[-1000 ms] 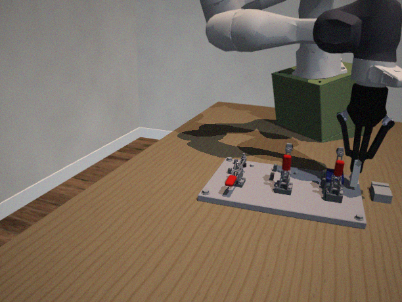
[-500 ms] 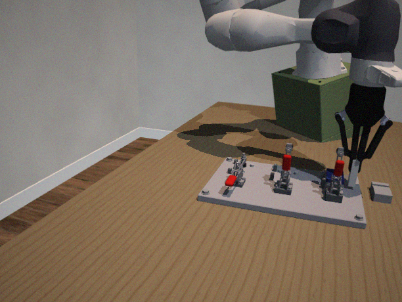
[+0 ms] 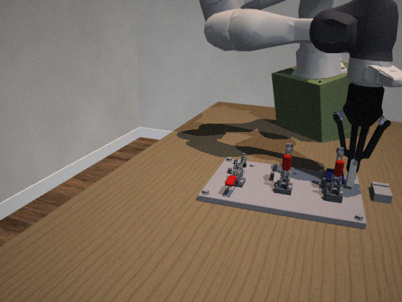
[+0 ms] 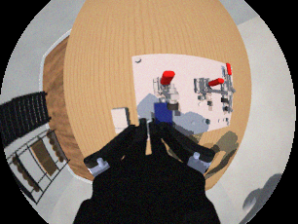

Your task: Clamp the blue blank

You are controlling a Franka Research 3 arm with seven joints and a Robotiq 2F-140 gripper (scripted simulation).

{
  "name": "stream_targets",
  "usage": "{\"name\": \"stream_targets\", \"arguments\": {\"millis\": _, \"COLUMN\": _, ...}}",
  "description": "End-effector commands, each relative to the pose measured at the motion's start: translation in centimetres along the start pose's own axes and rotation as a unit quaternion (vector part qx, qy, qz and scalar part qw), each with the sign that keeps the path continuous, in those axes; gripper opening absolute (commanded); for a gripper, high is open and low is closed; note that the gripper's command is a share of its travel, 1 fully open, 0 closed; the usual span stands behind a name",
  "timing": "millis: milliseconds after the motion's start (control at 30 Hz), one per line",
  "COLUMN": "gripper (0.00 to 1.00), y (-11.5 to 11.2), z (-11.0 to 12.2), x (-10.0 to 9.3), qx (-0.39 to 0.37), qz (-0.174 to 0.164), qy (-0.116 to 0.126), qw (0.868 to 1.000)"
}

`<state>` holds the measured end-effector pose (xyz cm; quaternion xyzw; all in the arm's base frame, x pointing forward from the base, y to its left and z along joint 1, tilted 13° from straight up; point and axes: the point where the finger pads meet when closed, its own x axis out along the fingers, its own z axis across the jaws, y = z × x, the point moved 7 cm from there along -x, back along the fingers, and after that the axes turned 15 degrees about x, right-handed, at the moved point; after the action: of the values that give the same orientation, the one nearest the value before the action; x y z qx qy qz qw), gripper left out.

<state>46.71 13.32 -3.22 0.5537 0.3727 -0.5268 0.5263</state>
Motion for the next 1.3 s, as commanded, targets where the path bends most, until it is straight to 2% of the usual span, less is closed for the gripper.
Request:
{"name": "stream_targets", "arguments": {"millis": 0, "gripper": 0.0, "y": -0.05, "z": 0.04, "x": 0.02, "qx": -0.004, "qz": 0.0, "qy": 0.001, "qw": 1.0}}
{"name": "stream_targets", "arguments": {"millis": 1267, "gripper": 0.0, "y": 0.16, "z": 0.81, "x": 0.02, "qx": -0.004, "qz": 0.0, "qy": 0.001, "qw": 1.0}}
